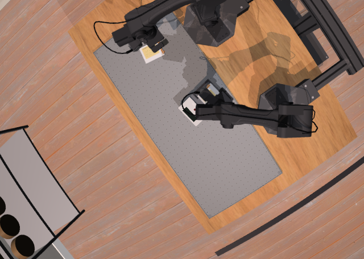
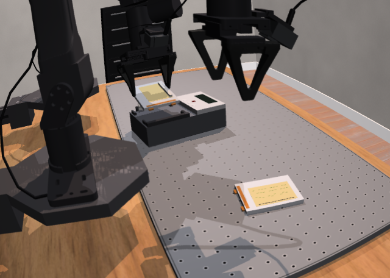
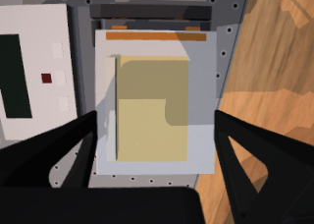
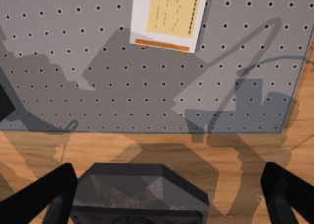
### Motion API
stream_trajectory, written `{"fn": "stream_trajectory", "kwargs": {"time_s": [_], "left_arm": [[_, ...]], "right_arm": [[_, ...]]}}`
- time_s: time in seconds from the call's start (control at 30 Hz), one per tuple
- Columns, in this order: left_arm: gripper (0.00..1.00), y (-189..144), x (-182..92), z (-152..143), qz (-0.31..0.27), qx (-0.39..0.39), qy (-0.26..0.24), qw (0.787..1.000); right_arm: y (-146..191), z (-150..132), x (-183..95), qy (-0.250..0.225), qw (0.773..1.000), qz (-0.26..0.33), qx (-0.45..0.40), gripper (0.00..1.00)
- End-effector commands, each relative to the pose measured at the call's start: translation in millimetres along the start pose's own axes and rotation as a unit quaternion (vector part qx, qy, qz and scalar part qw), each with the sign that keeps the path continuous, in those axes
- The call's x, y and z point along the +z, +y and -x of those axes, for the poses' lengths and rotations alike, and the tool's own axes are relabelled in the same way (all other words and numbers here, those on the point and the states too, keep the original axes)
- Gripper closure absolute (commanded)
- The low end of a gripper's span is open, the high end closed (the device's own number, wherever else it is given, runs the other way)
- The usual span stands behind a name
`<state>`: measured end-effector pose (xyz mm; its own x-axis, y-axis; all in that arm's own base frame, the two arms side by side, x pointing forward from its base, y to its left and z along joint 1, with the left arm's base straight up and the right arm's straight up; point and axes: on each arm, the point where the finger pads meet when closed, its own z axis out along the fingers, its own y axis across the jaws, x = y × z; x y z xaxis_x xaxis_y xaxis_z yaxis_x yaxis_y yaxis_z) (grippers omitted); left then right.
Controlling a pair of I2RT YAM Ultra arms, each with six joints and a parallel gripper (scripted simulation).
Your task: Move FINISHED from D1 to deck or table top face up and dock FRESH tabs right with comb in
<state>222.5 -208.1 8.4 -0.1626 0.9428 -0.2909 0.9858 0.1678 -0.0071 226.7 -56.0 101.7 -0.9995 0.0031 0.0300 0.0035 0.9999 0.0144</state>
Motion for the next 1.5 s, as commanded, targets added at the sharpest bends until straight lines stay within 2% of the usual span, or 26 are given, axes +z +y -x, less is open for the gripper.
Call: {"fn": "stream_trajectory", "kwargs": {"time_s": [0.0, 1.47], "left_arm": [[1.00, 6.5, -5.1, 12.1, 0.010, 0.004, -0.014, 1.000], [1.00, 5.6, 15.2, -1.8, 0.006, 0.001, -0.009, 1.000]], "right_arm": [[-6.0, 5.7, -11.3, -0.014, 1.000, -0.007, 0.004, 0.00], [-6.0, 5.7, -11.3, -0.014, 1.000, -0.007, 0.004, 0.00]]}}
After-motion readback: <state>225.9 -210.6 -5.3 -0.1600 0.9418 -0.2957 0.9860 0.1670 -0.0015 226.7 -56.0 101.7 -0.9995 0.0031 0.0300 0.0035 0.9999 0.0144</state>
